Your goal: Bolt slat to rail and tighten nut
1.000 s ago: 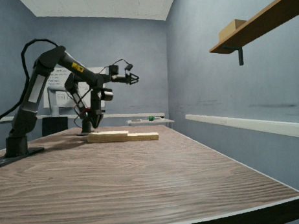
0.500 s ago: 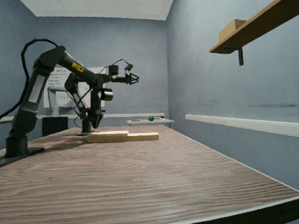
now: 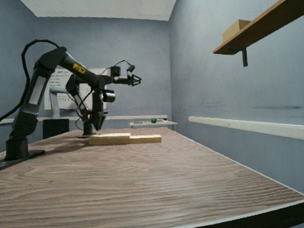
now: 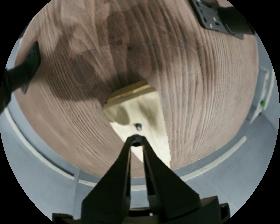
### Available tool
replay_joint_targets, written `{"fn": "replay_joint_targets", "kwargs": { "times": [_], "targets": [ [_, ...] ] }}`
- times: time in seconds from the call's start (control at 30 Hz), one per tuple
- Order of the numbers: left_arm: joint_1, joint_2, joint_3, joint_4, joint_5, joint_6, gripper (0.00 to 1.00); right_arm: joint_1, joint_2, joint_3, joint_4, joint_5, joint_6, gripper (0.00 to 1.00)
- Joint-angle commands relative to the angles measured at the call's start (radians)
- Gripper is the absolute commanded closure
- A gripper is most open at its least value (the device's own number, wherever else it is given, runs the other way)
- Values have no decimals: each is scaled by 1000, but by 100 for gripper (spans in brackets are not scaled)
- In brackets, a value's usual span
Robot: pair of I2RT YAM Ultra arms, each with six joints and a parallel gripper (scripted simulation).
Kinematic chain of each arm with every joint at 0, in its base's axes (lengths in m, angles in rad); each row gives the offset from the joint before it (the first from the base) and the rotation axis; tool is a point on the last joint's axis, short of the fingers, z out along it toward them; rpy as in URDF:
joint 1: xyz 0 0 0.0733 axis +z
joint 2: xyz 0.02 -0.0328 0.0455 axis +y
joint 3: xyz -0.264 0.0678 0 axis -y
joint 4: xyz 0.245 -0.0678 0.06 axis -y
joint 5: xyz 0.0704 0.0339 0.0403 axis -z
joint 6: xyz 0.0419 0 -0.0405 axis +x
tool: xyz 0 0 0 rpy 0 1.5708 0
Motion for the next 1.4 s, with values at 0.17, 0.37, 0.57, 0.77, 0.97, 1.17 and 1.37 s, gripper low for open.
{"fn": "replay_joint_targets", "kwargs": {
  "times": [0.17,0.37,0.57,0.77,0.97,1.17,1.37],
  "targets": [
    [4,-15,7,11,14,1,0,5,2,-20,37,-4,5,88],
    [4,-15,7,11,14,1,0,5,4,-28,47,-4,5,88],
    [4,-15,7,11,14,1,0,5,7,-40,62,-4,5,88],
    [4,-15,7,11,14,1,0,5,11,-52,78,-4,5,88],
    [4,-15,7,11,14,1,0,5,13,-60,88,-4,5,88],
    [4,-15,7,11,14,1,0,5,17,-72,103,-4,5,88],
    [4,-15,7,11,14,1,0,5,21,-84,119,-4,5,88]
  ]
}}
